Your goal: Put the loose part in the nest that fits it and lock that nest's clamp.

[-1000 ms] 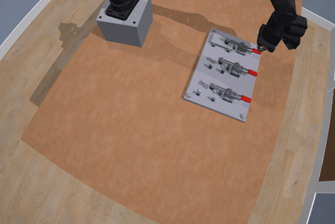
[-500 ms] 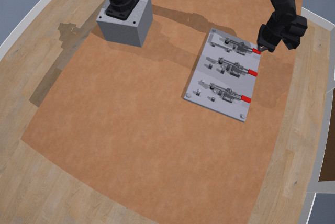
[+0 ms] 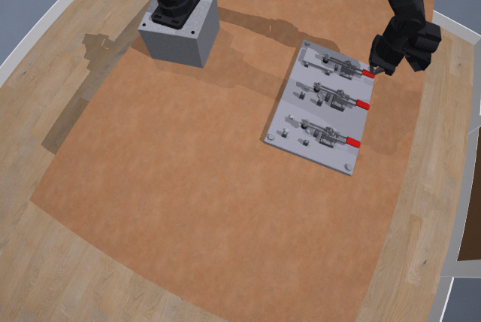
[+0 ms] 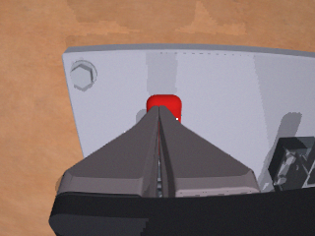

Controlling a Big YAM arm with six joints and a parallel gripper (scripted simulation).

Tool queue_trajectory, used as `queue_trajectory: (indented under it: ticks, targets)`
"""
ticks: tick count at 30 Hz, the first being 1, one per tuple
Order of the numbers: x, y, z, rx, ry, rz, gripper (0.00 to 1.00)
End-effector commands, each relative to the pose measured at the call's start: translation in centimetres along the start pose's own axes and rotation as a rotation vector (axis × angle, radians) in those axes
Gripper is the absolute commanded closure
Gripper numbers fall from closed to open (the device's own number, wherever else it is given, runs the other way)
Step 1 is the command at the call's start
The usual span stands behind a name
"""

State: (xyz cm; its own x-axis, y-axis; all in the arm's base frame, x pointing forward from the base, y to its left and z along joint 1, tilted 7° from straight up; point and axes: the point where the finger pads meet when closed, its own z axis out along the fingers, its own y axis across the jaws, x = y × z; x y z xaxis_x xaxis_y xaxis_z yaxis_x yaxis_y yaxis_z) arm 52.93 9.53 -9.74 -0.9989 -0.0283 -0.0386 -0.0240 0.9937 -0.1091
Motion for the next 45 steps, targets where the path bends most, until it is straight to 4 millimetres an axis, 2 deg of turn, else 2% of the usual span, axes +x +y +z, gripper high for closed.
queue_trajectory:
  ticks: [1, 45]
  targets:
    - [0.55, -0.64, 2.45, 0.003, 0.025, 0.004, 1.00]
    - [0.86, -0.68, 2.66, 0.005, 0.036, 0.002, 1.00]
